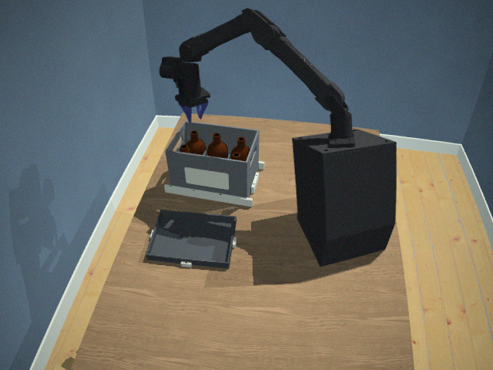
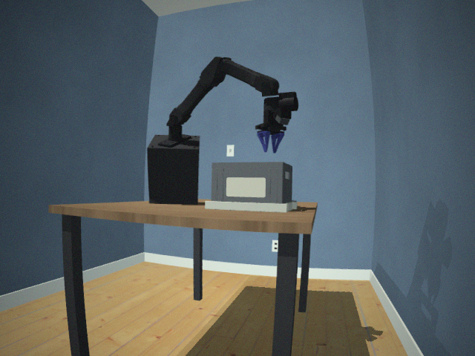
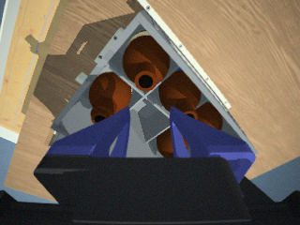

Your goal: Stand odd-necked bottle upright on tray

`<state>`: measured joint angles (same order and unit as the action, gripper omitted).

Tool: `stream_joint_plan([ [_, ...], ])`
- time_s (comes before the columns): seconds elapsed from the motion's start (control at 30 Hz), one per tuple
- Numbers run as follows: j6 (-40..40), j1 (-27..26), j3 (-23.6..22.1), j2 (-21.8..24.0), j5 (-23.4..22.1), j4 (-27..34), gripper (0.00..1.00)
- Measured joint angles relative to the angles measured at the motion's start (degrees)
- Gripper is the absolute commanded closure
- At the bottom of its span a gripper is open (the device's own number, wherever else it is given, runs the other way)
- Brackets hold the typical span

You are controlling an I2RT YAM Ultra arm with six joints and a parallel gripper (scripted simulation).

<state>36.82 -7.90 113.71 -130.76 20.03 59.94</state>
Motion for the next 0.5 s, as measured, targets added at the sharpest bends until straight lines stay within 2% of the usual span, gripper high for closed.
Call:
stream_joint_plan([
  [0.5,0.0,0.0,0.0,0.5,0.1,0.0,0.39],
])
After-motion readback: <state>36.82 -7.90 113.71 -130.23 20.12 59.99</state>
